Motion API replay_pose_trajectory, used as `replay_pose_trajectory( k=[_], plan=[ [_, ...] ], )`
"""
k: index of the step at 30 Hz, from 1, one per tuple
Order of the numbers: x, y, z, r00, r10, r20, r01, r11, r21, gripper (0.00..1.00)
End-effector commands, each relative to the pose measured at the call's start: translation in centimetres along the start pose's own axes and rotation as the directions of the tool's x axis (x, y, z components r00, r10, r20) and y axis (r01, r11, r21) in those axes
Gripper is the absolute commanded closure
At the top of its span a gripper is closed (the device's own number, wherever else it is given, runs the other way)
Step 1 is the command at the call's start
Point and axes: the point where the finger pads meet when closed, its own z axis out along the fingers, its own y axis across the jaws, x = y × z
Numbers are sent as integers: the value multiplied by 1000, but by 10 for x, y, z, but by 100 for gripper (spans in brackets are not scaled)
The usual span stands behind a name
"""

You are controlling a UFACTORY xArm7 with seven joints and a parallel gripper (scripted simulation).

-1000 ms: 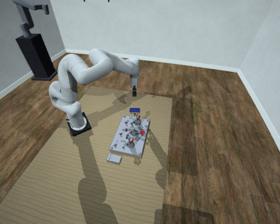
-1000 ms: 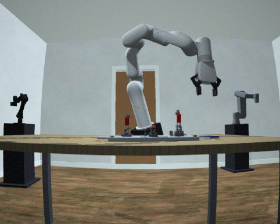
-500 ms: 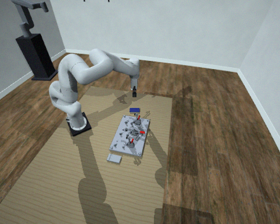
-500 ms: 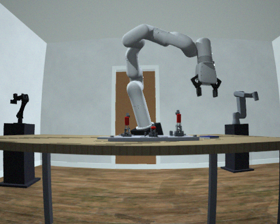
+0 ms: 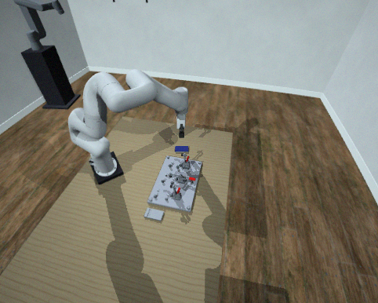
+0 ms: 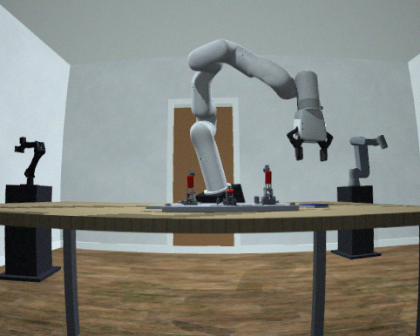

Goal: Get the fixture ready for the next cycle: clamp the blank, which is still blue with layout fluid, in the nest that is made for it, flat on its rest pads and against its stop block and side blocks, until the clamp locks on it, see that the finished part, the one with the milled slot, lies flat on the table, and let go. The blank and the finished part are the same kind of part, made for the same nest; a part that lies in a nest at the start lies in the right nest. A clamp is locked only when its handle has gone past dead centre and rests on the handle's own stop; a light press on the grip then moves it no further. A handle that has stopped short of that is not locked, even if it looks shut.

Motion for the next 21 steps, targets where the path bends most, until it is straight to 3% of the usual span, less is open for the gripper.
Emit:
replay_pose_trajectory(
  k=[1, 12, 21],
  plan=[
    [1, -1, 18, 1000, 0, -3, 0, 1000, 3, 1],
    [1, -1, 74, 1000, 0, -3, 0, 1000, 3, 1],
    [1, -1, 97, 1000, 0, -3, 0, 1000, 3, 1]
  ],
)
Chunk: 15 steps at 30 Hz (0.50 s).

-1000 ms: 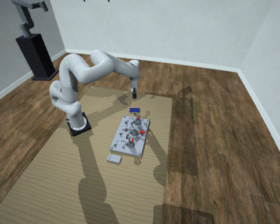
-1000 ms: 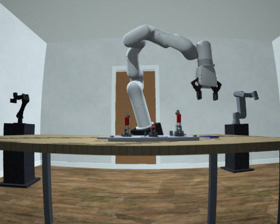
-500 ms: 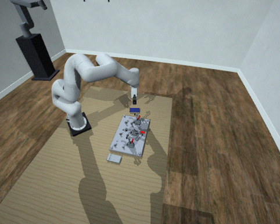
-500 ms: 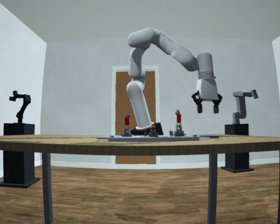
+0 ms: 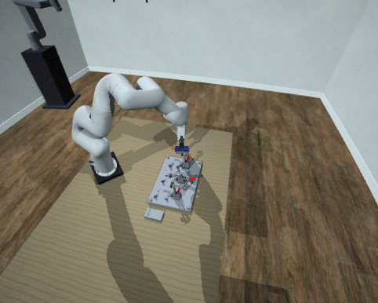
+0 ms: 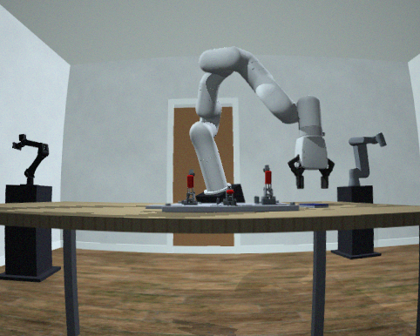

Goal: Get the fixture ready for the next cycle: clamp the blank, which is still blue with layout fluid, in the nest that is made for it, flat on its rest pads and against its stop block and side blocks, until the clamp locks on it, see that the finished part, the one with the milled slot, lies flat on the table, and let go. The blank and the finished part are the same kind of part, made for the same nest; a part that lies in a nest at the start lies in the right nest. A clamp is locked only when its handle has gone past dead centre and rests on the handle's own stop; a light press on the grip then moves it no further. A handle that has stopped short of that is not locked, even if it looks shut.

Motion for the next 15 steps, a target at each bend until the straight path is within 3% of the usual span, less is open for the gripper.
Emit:
replay_pose_trajectory(
  k=[1, 15],
  plan=[
    [1, -1, 10, 1000, 0, -3, 0, 1000, 3, 1],
    [1, -1, 17, 1000, 0, -3, 0, 1000, 3, 1]
  ],
)
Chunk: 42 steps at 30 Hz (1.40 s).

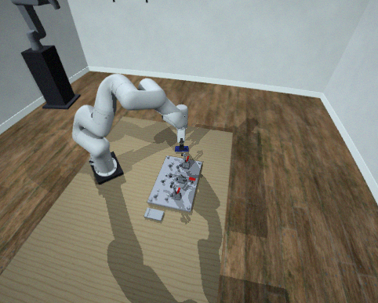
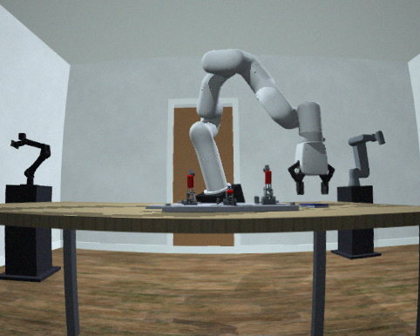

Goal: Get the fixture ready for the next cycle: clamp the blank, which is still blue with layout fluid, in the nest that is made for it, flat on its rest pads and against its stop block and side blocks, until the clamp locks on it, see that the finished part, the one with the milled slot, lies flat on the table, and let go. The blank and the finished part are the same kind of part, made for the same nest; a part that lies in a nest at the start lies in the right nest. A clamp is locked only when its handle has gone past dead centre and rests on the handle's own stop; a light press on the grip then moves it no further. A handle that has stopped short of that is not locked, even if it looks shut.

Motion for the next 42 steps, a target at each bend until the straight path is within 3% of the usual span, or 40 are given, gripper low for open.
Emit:
replay_pose_trajectory(
  k=[1, 12, 27, 41, 42],
  plan=[
    [1, -1, -1, 1000, 0, -3, 0, 1000, 3, 1],
    [1, -1, 1, 1000, 0, -3, 0, 1000, 3, 1],
    [2, -2, 25, 1000, 0, -3, 0, 1000, 3, 1],
    [2, -2, 27, 1000, 0, -3, 0, 1000, 3, 1],
    [2, -2, 27, 1000, 0, -3, 0, 1000, 3, 100]
  ],
)
